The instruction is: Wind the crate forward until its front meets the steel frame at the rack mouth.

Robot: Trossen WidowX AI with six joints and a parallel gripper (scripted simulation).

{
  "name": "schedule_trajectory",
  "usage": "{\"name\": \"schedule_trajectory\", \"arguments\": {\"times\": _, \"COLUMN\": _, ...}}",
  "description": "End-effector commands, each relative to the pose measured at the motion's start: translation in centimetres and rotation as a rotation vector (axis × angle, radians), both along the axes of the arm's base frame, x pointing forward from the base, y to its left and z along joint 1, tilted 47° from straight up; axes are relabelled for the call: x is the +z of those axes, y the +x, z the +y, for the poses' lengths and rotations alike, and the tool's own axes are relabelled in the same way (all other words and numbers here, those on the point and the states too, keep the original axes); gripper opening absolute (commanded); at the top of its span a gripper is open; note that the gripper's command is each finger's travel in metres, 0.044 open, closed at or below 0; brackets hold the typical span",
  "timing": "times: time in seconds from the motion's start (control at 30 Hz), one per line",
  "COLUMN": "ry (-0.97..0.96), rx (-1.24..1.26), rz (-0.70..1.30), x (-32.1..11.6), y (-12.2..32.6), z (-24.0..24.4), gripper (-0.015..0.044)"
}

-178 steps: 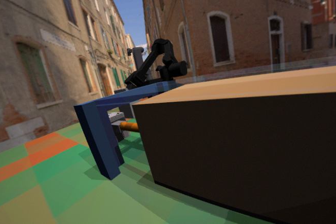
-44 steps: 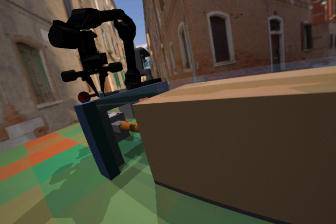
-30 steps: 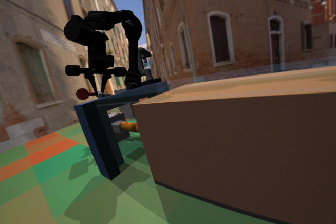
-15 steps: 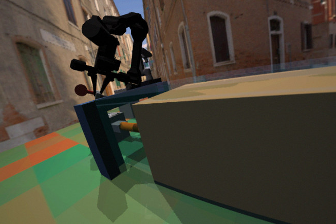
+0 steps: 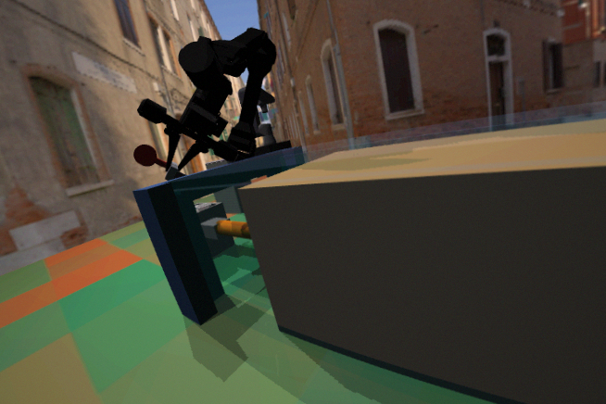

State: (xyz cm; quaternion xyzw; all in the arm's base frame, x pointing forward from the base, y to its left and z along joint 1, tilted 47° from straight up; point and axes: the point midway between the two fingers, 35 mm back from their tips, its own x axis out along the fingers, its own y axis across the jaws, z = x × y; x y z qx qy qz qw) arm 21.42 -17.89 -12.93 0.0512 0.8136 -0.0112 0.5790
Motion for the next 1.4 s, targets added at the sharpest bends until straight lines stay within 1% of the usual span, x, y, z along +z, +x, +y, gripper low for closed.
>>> {"name": "schedule_trajectory", "arguments": {"times": 0.0, "ry": -0.068, "rx": 0.017, "rz": 0.007, "x": 0.11, "y": -0.04, "z": -0.13, "gripper": 0.0}}
{"name": "schedule_trajectory", "arguments": {"times": 1.37, "ry": -0.688, "rx": 0.231, "rz": 0.07, "x": 0.03, "y": -0.08, "z": 0.11, "gripper": 0.0}}
